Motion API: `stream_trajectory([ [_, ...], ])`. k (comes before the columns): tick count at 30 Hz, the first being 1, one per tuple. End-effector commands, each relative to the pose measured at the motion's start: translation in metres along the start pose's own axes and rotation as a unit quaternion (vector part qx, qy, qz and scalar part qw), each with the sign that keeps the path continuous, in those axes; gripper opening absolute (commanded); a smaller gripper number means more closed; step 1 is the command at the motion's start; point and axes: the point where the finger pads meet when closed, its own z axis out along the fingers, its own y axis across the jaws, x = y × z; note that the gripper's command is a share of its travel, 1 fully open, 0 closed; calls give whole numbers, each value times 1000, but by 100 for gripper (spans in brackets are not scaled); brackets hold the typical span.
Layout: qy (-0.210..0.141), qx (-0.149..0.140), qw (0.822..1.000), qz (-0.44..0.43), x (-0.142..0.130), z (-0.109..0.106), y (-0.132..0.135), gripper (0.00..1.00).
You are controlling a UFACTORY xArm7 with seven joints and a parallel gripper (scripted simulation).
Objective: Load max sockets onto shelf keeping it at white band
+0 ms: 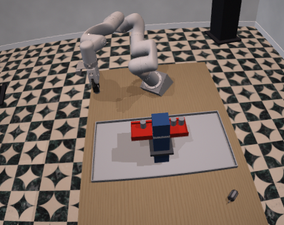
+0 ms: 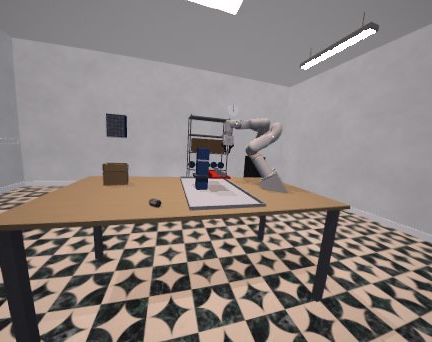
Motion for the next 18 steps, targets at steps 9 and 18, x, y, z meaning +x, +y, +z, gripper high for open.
stream_trajectory([
  [9, 1, 1, 1000, 0, 1, 13, -6, 0],
  [18, 1, 1, 1000, 0, 1, 34, -14, 0],
])
